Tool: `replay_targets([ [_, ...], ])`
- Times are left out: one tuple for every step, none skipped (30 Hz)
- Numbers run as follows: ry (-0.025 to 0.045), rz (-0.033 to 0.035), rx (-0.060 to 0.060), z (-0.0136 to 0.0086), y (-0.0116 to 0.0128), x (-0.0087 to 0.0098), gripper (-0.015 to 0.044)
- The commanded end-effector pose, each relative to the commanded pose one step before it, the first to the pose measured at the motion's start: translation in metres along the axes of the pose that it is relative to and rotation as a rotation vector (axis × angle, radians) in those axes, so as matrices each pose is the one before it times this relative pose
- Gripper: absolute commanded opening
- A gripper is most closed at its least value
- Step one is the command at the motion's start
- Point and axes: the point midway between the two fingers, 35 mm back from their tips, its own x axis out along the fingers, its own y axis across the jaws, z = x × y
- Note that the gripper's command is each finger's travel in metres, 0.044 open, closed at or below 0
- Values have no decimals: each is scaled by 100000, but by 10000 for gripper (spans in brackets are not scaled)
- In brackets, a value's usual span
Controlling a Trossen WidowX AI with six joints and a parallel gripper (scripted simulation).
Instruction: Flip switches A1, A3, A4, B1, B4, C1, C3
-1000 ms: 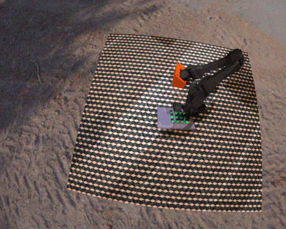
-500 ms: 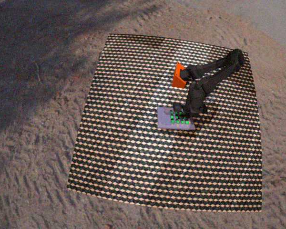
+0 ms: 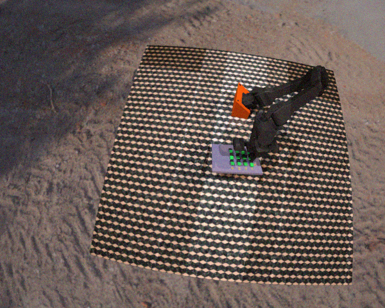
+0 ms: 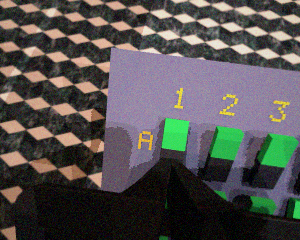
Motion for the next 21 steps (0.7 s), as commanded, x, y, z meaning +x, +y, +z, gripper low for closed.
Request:
replay_targets([
  [247, -521, 760, -83, -133, 113, 0],
  [-1, 1, 0, 0, 0, 13, 0],
  [-1, 1, 0, 0, 0, 13, 0],
  [-1, 1, 0, 0, 0, 13, 0],
  [-1, 1, 0, 0, 0, 13, 0],
  [-1, 1, 0, 0, 0, 13, 0],
  [-1, 1, 0, 0, 0, 13, 0],
  [-1, 1, 0, 0, 0, 13, 0],
  [-1, 1, 0, 0, 0, 13, 0],
  [-1, 1, 0, 0, 0, 13, 0],
  [-1, 1, 0, 0, 0, 13, 0],
  [-1, 1, 0, 0, 0, 13, 0],
  [-1, 1, 0, 0, 0, 13, 0],
  [-1, 1, 0, 0, 0, 13, 0],
  [-1, 1, 0, 0, 0, 13, 0],
  [-1, 1, 0, 0, 0, 13, 0],
  [-1, 1, 0, 0, 0, 13, 0],
  [-1, 1, 0, 0, 0, 13, 0],
  [-1, 1, 0, 0, 0, 13, 0],
  [-1, 1, 0, 0, 0, 13, 0],
  [-1, 1, 0, 0, 0, 13, 0],
])
